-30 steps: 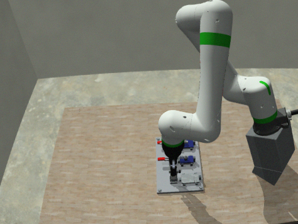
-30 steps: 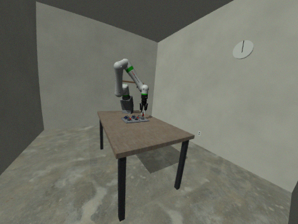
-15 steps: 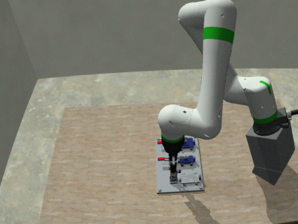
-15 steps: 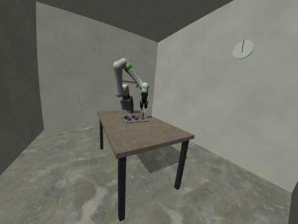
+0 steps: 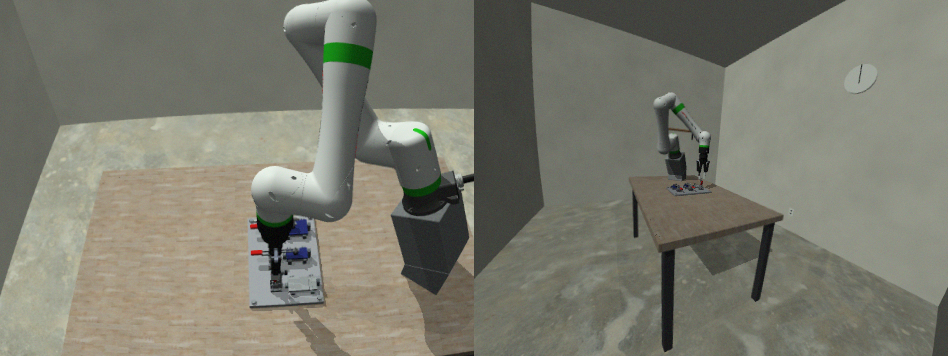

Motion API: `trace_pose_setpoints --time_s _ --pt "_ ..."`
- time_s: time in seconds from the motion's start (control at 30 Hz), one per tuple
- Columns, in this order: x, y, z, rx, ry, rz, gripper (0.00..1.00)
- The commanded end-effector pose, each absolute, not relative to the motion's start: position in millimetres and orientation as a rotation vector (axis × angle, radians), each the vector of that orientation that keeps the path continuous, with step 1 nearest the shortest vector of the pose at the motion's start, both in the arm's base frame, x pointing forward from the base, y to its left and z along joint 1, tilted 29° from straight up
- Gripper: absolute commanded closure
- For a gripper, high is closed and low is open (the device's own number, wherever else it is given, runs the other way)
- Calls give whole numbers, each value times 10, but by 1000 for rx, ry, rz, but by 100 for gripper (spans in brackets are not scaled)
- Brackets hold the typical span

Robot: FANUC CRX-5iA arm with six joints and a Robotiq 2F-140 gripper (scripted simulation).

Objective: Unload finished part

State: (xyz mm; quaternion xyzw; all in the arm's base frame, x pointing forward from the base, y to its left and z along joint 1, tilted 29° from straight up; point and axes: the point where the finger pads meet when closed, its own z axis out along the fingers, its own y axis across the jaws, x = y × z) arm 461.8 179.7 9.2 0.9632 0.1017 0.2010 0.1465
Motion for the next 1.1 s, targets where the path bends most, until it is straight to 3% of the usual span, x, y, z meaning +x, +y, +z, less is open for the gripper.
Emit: trace_pose_setpoints --time_s 0.0,0.7,0.73,1.07 --pt "4618 1799 94 2773 293 579 72" --pt "4618 1799 94 2773 293 579 72" --pt "4618 1799 94 2773 293 579 42" --pt "4621 1797 87 2773 293 579 42"
